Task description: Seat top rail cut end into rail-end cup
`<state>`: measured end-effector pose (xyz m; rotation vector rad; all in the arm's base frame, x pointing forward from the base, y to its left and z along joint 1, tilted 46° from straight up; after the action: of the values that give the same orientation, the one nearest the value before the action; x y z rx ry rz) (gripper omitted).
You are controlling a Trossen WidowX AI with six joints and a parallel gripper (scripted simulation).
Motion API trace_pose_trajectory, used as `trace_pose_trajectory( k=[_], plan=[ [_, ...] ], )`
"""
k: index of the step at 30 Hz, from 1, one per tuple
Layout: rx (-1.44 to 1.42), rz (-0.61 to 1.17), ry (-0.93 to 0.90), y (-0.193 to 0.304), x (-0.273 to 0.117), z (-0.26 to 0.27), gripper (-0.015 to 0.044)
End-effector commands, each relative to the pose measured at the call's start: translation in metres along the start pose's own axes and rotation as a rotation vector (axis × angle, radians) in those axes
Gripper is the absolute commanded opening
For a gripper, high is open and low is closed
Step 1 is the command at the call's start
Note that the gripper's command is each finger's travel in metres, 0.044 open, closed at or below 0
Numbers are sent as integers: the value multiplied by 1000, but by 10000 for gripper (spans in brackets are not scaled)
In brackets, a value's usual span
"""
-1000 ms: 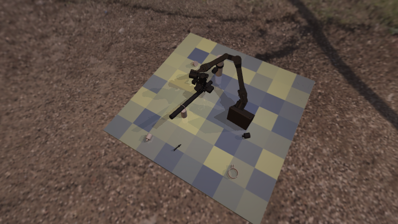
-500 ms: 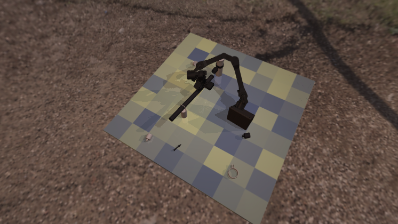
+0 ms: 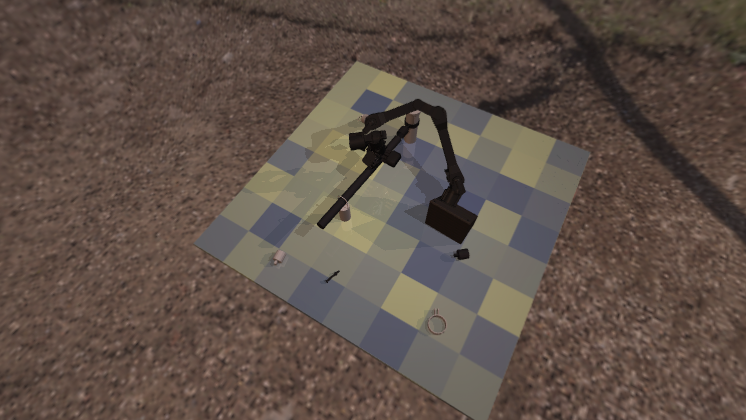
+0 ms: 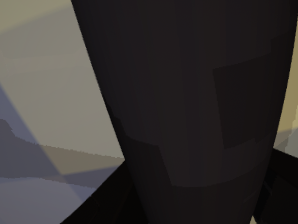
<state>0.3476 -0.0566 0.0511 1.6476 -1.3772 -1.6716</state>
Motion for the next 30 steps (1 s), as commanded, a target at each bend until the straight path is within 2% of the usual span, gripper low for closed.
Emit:
trace_pose_trajectory(
  k=[1, 30],
  plan=[
    [-2, -1, 4, 0, -1, 0, 0],
    [-4, 0, 1, 15, -2, -6, 0]
  ],
)
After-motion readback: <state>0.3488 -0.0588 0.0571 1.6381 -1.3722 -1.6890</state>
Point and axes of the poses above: the point midway between the two fingers, 35 mm back from their tips, its own x axis out along the fingers, its own z axis across the jaws, y = z × x, the point moved 2 cm from there along -x, back along the fingers, and after that the axes turned 12 degrees about x, right-handed, at the moved point
